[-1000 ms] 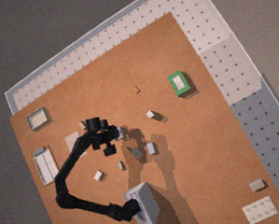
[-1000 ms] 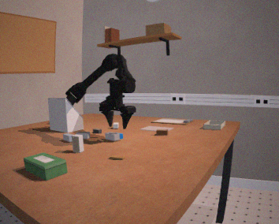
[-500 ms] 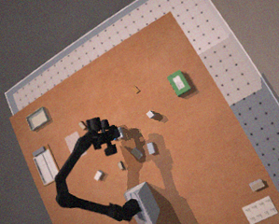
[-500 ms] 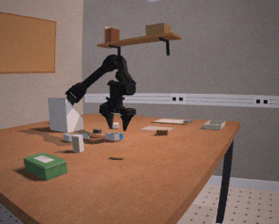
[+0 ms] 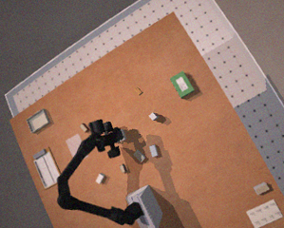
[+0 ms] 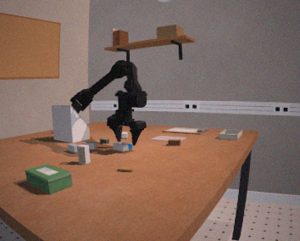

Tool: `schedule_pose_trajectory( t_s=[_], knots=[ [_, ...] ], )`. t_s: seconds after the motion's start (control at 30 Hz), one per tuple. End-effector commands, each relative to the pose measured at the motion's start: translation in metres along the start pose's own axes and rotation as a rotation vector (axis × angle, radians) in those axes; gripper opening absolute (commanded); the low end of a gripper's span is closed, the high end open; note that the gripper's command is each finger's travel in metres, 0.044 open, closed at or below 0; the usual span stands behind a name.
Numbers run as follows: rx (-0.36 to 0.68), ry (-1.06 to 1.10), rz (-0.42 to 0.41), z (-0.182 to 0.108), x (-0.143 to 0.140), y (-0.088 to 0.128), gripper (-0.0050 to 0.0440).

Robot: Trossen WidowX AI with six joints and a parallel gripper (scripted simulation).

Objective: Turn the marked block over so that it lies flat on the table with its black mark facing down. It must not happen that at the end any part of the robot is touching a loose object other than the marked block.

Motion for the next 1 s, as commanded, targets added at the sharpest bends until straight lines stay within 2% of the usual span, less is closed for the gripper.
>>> schedule_pose_trajectory(
  t_s=[0.0,0.4,0.97],
  knots=[
    [0.005,-0.002,0.003,-0.002,0.0,-0.005,0.044],
    [0.004,-0.001,0.004,-0.002,0.001,-0.016,0.044],
    [0.006,0.003,0.01,-0.003,0.002,-0.016,0.044]
  ],
)
Point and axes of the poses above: the point midway between the two fingers, 35 mm back from their tips, its own y axis back along the fingers, its own x axis across the jaws, z = x × y, the point moved 1 cm from there along y, back along the fingers, and after that the axes turned 15 degrees about -y, right-handed, at the moved point
